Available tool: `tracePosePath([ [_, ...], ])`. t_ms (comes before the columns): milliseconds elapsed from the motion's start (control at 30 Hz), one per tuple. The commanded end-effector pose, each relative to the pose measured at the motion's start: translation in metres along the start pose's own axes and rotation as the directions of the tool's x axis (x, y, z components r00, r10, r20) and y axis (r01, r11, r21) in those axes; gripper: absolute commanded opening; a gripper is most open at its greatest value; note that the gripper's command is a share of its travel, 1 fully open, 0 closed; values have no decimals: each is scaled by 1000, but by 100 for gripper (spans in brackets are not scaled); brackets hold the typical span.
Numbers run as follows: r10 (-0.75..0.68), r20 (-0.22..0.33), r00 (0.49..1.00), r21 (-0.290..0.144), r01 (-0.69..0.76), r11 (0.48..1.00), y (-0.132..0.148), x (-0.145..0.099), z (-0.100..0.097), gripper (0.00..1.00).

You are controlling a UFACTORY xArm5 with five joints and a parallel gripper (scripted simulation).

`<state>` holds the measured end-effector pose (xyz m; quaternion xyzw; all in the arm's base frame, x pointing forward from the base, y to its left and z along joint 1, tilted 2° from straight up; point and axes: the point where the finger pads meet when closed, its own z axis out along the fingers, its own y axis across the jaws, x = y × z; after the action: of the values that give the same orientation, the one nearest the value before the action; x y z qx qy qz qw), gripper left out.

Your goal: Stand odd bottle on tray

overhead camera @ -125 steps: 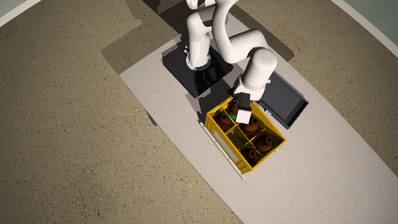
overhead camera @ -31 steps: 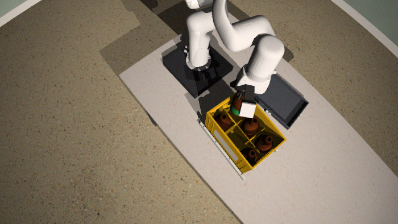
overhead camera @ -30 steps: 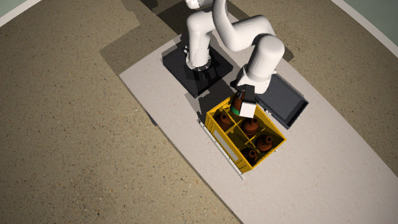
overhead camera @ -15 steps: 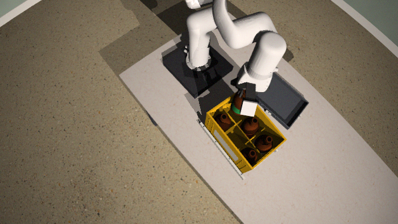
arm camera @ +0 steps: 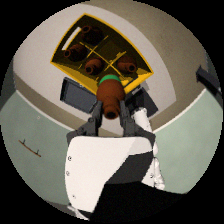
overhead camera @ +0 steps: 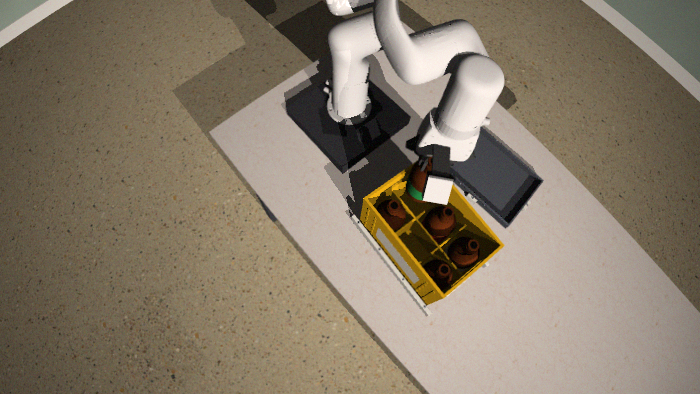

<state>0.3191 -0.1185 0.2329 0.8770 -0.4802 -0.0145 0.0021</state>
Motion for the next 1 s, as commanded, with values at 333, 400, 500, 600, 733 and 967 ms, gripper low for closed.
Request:
tracePosePath([
  [333,0,-3,1000,2,0,1000,-1,1,-2,0],
  [400,0,-3,1000,2,0,1000,-1,1,-2,0],
  [500,0,-3,1000,2,0,1000,0,1,-2,0],
  [600,0,-3,1000,2,0,1000,0,1,-4,0],
  [733,0,-3,1000,2,0,1000,0,1,-5,0],
  [967,0,-3,1000,2,0,1000,0,1,-10,0],
])
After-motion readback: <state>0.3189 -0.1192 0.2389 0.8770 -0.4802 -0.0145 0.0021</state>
